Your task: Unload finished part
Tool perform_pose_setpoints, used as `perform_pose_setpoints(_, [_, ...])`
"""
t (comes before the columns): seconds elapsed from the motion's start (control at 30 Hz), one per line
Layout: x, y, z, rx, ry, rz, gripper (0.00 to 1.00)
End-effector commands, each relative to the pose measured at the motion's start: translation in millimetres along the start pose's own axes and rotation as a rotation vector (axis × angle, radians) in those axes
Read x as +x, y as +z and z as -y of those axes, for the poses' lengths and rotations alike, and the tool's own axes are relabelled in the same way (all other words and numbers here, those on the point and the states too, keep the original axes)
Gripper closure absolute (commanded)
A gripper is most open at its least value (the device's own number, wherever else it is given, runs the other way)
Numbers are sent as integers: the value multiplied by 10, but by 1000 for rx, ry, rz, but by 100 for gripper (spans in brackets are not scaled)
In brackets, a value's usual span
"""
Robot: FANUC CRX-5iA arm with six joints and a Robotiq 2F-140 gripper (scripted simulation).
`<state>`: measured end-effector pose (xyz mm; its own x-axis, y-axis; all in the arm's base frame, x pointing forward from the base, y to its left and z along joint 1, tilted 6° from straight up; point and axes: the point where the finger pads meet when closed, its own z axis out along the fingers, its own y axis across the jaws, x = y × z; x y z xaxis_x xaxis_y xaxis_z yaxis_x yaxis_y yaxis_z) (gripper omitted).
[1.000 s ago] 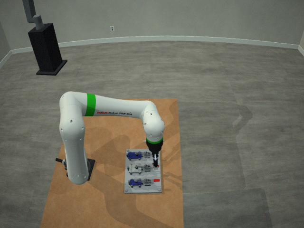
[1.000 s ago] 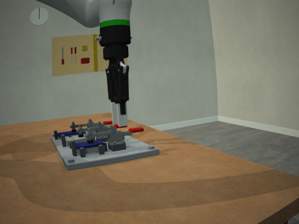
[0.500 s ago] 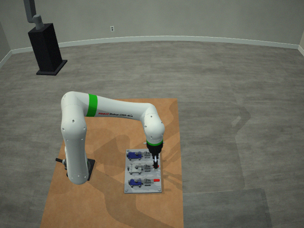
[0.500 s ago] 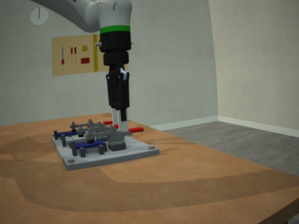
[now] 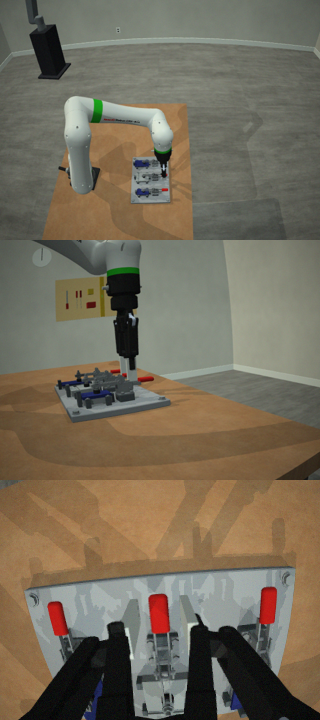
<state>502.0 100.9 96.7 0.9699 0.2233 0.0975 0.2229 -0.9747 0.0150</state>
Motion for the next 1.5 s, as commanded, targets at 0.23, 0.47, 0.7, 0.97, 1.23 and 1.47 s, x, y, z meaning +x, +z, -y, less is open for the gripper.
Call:
perform_pose_setpoints(0.23, [2,-2,0,0,0,0,72])
perform_pose_setpoints(0.47, [2,-3,0,0,0,0,72])
perform_pose_setpoints(0.7, [2,-3,0,0,0,0,89])
perform_pose_setpoints(0.97, [2,-3,0,0,0,0,89])
perform_pose_setpoints(1.23, [2,-3,0,0,0,0,89])
perform_pose_setpoints(1.47, [2,-3,0,0,0,0,89])
